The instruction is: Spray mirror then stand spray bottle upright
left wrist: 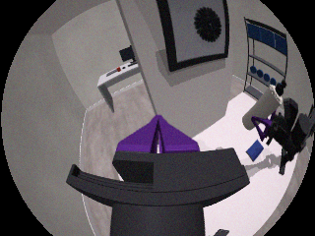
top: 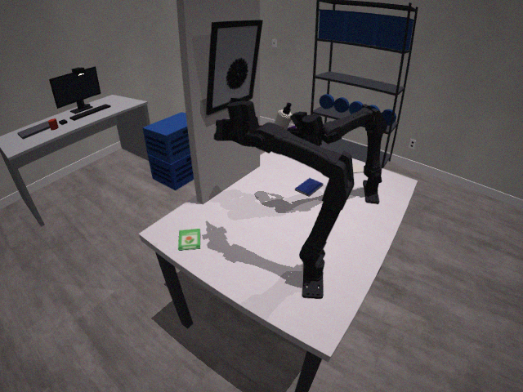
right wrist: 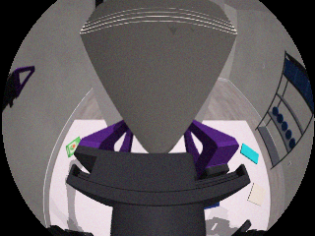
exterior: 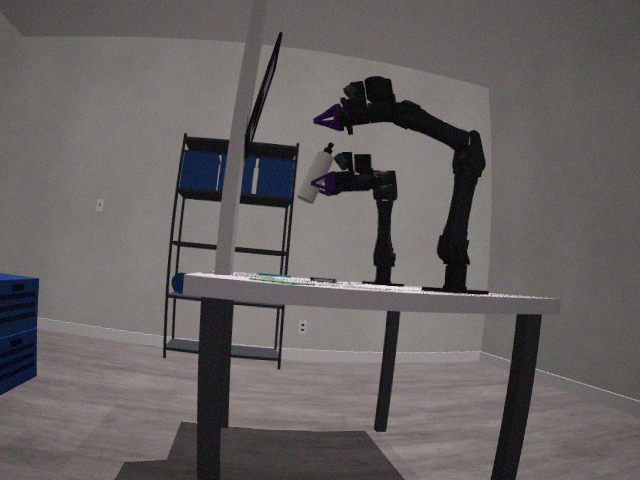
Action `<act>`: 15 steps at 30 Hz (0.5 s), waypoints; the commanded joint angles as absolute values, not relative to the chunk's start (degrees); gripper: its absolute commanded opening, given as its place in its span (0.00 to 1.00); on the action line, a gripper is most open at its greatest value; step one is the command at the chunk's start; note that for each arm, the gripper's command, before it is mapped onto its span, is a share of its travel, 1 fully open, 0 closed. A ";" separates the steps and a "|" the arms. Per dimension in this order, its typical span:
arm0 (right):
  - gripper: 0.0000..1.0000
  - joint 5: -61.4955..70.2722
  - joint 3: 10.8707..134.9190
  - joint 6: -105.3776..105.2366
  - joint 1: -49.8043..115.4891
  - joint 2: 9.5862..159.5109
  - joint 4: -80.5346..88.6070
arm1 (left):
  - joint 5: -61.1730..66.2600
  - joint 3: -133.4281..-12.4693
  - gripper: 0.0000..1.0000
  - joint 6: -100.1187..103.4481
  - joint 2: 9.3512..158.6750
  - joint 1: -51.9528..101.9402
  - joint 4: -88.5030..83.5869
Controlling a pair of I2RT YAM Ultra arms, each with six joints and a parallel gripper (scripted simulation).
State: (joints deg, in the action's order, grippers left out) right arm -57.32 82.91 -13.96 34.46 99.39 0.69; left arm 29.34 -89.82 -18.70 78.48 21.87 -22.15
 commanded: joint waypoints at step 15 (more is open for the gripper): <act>0.00 -58.17 85.02 -14.05 34.61 96.93 -1.58 | 14.00 -76.75 0.00 -8.59 68.35 11.68 -9.10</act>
State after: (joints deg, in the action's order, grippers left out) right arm -57.32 82.91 -13.96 34.46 99.39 0.69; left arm 17.98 -78.06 -11.44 71.24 13.37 -13.56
